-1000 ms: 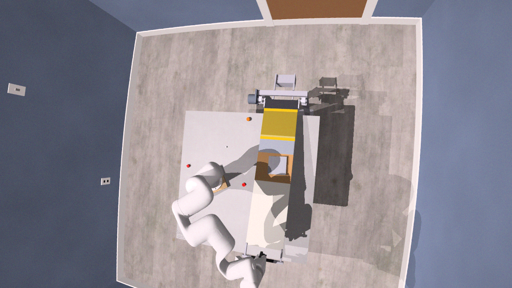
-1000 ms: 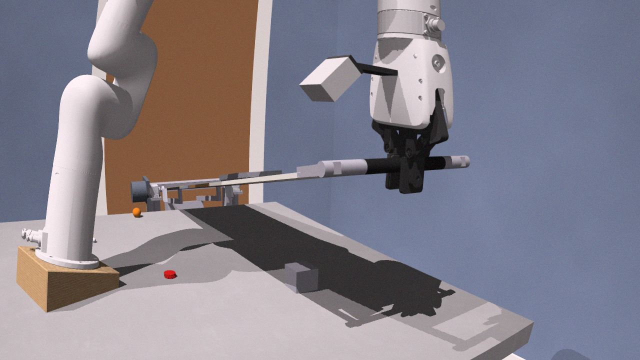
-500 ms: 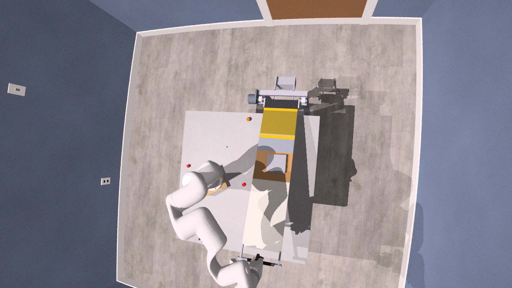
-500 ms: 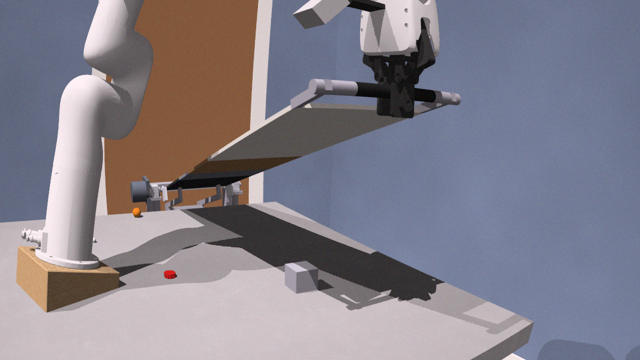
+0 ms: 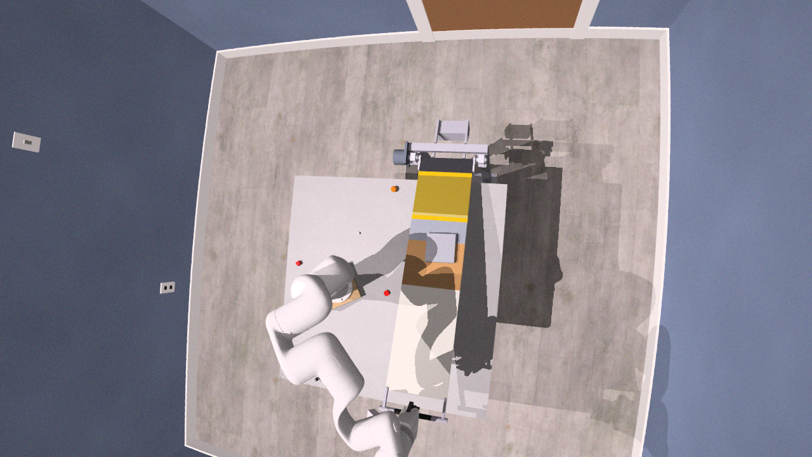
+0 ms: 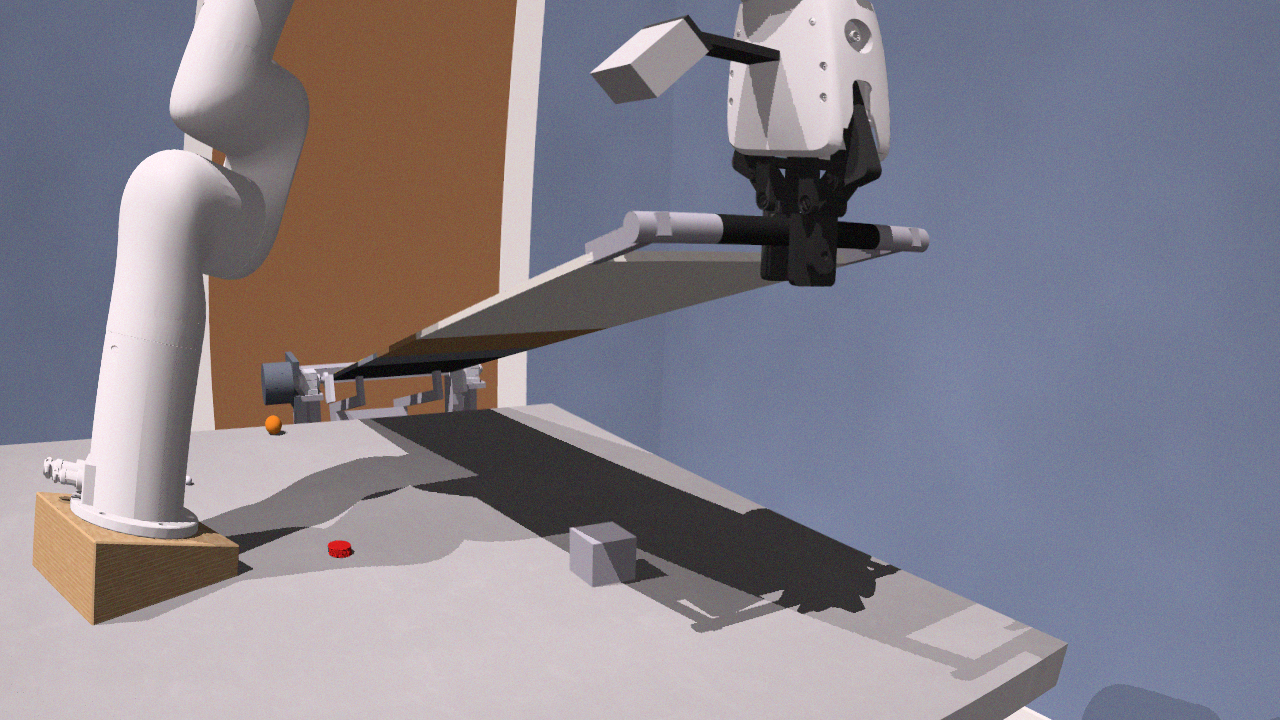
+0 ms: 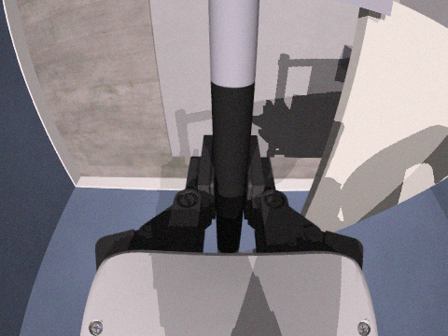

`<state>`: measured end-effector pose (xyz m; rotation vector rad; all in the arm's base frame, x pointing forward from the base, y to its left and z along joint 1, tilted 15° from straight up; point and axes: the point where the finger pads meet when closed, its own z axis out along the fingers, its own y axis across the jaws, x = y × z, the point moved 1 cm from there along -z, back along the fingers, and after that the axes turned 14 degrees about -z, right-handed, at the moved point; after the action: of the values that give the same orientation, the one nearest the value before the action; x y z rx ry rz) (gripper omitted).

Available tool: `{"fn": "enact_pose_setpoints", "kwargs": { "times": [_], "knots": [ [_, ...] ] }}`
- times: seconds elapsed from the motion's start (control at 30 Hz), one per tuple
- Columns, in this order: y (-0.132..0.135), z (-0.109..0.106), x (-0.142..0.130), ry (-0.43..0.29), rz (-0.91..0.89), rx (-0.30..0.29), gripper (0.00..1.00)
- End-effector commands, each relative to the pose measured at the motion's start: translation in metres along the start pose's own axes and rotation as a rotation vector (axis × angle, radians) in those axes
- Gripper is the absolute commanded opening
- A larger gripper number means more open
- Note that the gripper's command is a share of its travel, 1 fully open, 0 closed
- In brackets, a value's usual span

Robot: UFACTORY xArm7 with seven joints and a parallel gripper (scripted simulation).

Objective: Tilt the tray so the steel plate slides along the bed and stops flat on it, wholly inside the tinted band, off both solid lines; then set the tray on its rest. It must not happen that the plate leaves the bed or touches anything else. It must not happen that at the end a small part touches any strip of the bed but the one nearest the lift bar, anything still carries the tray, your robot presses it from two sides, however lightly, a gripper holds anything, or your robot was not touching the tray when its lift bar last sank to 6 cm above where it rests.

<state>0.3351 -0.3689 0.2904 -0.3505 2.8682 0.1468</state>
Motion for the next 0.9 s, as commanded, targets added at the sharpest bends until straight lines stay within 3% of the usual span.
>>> {"fn": "enact_pose_setpoints", "kwargs": {
  "times": [0.0,0.37,0.4,0.87],
  "knots": [
    [-0.002,0.001,-0.001,-0.003,-0.001,0.004,0.00],
    [-0.004,0.006,0.000,-0.003,-0.001,0.004,0.00],
    [-0.007,0.018,0.001,-0.003,-0.001,0.004,0.00],
    [-0.011,0.034,0.002,-0.003,-0.001,0.004,0.00]
  ]
}}
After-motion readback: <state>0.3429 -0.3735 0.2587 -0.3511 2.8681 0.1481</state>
